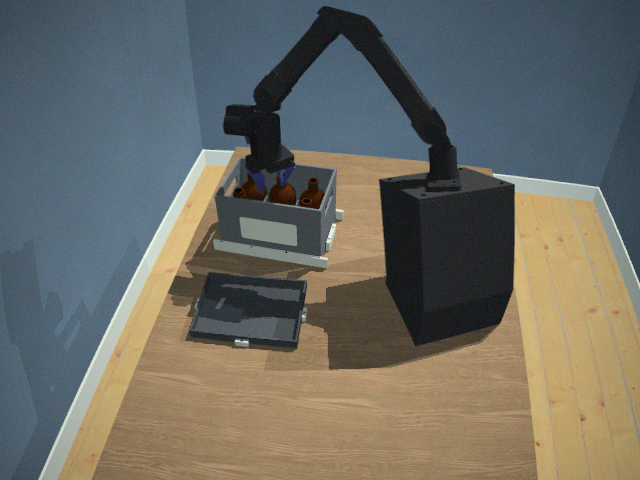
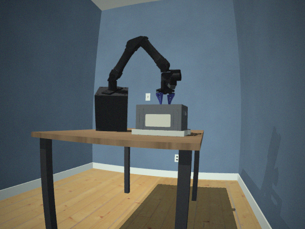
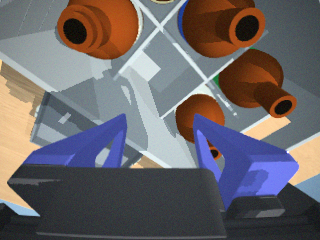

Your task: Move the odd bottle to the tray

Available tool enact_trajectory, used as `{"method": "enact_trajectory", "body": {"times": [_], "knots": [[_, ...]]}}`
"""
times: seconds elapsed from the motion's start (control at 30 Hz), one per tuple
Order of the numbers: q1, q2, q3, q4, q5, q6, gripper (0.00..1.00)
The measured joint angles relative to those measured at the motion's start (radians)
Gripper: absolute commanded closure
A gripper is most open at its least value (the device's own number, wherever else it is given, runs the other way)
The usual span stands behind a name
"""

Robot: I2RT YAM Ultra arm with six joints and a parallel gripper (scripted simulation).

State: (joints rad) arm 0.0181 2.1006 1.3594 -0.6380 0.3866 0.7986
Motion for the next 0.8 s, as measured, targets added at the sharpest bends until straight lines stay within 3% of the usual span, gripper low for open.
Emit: {"method": "enact_trajectory", "body": {"times": [0.8], "knots": [[-0.01,0.022,-0.005,0.021,-0.002,-0.008,0.39]]}}
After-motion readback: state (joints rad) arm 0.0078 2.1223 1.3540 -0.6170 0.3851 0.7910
